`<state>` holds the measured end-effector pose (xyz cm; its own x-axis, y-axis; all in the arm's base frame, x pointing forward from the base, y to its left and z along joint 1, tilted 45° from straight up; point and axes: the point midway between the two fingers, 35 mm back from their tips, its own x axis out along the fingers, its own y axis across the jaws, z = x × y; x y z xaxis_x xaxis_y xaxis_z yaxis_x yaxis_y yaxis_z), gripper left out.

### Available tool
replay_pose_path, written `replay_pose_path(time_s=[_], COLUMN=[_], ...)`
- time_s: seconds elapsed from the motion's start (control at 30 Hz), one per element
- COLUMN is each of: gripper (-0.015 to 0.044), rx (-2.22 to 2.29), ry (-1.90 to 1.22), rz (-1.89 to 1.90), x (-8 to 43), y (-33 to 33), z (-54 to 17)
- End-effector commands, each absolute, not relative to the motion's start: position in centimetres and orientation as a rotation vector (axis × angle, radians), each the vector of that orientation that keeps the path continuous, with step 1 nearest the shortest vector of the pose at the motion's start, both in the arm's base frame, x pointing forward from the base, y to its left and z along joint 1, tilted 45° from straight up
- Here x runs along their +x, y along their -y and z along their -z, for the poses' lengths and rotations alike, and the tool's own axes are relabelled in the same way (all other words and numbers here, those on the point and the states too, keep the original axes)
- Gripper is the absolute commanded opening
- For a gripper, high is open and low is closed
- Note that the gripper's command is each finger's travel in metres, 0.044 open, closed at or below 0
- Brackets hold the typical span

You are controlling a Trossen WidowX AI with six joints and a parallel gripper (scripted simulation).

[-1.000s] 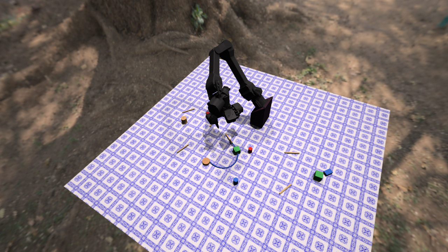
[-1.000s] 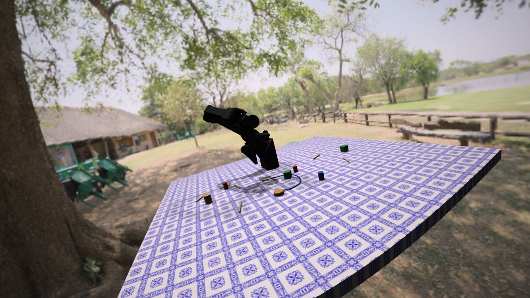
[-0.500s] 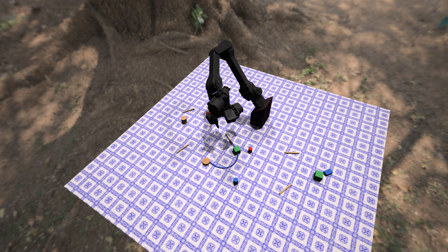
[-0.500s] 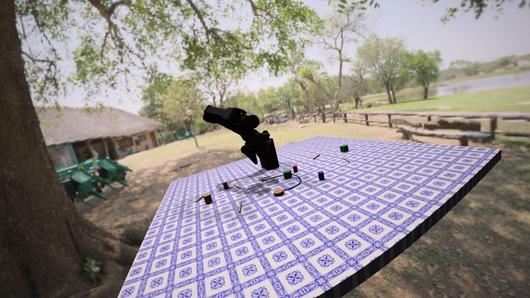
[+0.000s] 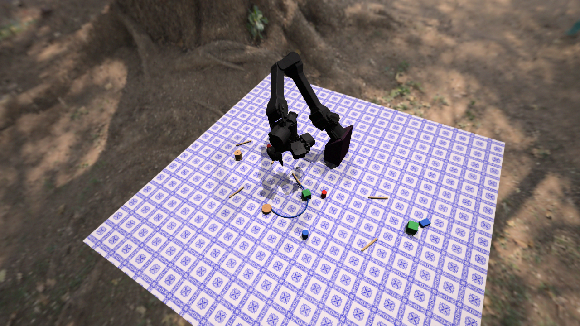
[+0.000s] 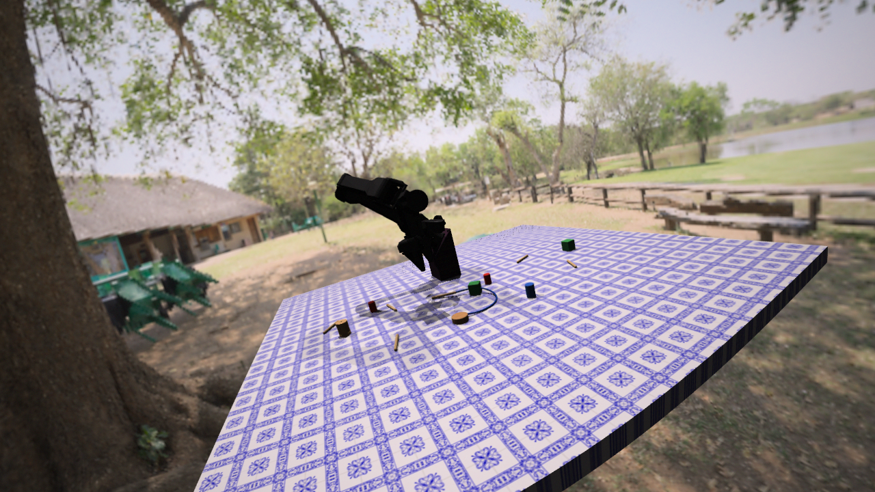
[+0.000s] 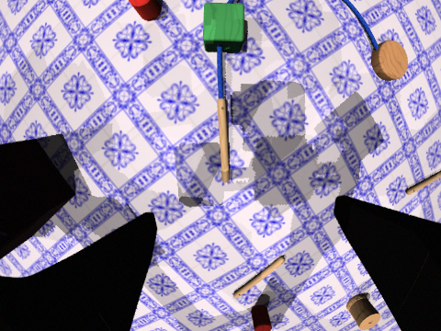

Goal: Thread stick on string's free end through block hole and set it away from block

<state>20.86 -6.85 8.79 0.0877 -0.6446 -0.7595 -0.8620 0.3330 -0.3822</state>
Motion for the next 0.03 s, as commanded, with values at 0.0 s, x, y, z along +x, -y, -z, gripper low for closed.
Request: replay_pose_path(time_s=[0.0], gripper=[0.044], rx=[-1.385], ry=[-1.629], rz=[-0.282], x=[20.86], y=[6.84], z=[-8.79])
